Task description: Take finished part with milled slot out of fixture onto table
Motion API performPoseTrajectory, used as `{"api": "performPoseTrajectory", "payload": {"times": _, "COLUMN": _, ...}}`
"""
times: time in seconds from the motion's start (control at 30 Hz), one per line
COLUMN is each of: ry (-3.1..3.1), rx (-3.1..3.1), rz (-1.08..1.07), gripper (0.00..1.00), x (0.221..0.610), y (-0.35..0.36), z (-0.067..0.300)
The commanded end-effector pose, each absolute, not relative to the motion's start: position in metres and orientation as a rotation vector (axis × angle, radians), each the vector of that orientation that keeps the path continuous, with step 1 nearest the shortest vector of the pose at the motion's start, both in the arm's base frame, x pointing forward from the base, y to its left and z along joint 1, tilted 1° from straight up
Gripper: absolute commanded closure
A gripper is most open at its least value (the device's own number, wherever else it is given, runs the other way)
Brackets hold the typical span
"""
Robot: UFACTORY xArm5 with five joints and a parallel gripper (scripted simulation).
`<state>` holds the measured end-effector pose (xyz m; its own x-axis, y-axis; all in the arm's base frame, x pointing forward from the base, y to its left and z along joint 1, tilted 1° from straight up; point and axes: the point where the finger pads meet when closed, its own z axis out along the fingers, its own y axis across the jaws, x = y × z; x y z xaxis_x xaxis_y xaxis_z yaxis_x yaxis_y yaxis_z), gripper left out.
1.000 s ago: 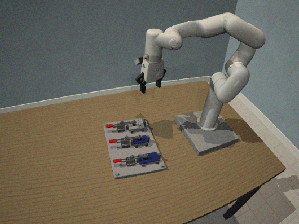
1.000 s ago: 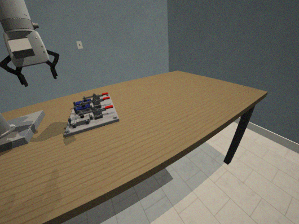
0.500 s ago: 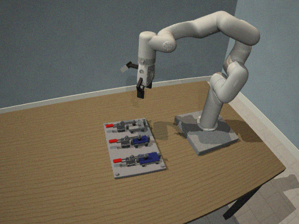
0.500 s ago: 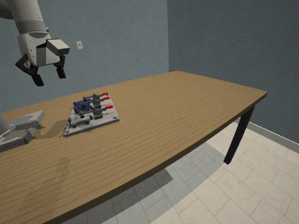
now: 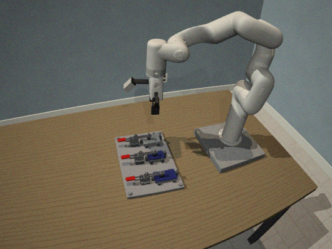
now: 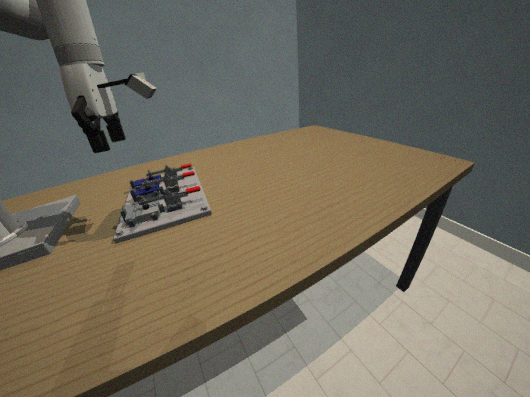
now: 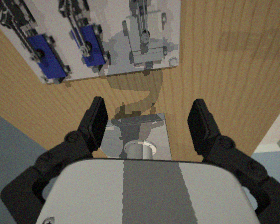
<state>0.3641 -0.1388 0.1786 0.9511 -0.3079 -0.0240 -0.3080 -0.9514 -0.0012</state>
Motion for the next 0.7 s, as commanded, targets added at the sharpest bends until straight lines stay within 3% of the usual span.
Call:
{"api": "performPoseTrajectory", "payload": {"times": 0.0, "ry": 0.353, "rx": -3.116, "rz": 0.034, "gripper": 0.0, "x": 0.3703, "y": -0.138, "z": 0.1777}}
{"api": "performPoseTrajectory", "payload": {"times": 0.43, "ry": 0.244, "rx": -3.126, "rz": 0.034, "gripper": 0.0, "x": 0.3745, "y": -0.1367, "z": 0.1758}}
{"api": "performPoseTrajectory", "payload": {"times": 0.47, "ry": 0.244, "rx": -3.126, "rz": 0.034, "gripper": 1.0, "x": 0.3745, "y": -0.1367, "z": 0.1758}}
{"api": "performPoseTrajectory", "payload": {"times": 0.67, "ry": 0.244, "rx": -3.126, "rz": 0.034, "gripper": 1.0, "x": 0.3745, "y": -0.1367, "z": 0.1758}}
